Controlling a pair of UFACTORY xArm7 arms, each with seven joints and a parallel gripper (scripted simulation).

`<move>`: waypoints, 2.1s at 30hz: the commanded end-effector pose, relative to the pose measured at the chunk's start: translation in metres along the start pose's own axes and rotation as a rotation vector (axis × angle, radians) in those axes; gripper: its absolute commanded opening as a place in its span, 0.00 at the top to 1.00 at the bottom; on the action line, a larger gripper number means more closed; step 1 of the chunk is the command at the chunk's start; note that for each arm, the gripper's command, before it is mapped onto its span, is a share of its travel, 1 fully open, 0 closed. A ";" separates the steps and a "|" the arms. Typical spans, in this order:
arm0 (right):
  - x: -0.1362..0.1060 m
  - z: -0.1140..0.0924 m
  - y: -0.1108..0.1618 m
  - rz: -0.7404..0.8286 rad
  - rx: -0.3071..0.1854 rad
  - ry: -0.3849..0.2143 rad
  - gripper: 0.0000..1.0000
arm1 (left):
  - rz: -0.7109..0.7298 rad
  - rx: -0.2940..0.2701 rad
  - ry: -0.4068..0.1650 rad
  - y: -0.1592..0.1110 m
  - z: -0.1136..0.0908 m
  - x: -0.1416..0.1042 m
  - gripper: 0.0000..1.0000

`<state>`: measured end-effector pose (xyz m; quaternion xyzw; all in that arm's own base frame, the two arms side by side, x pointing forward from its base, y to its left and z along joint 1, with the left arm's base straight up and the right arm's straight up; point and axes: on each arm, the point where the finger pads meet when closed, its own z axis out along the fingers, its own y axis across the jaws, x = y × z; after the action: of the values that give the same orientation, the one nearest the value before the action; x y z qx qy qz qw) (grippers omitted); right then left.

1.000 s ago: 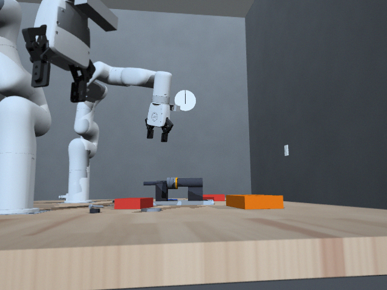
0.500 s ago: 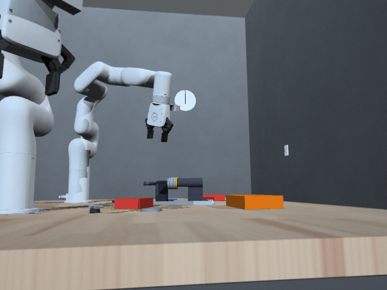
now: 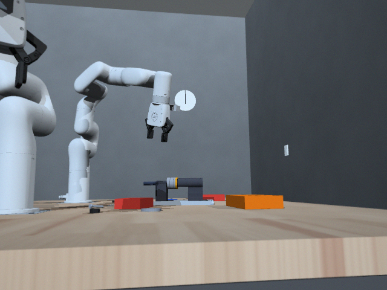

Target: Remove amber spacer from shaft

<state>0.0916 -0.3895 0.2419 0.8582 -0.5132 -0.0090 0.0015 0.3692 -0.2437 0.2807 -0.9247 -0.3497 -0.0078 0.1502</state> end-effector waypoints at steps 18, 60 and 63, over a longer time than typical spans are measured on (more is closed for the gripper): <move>-0.029 -0.006 0.076 0.425 0.013 0.010 0.00 | -0.001 -0.004 0.001 0.000 -0.002 0.000 0.00; -0.036 -0.007 0.089 0.502 0.015 0.011 0.00 | 0.892 -0.316 0.015 0.106 0.037 -0.125 0.00; -0.036 -0.007 0.089 0.502 0.015 0.011 0.00 | 0.892 -0.316 0.015 0.106 0.037 -0.125 0.00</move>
<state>-0.0037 -0.3990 0.2486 0.7040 -0.7102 -0.0015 -0.0011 0.3394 -0.3811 0.2035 -0.9976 0.0684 0.0014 0.0130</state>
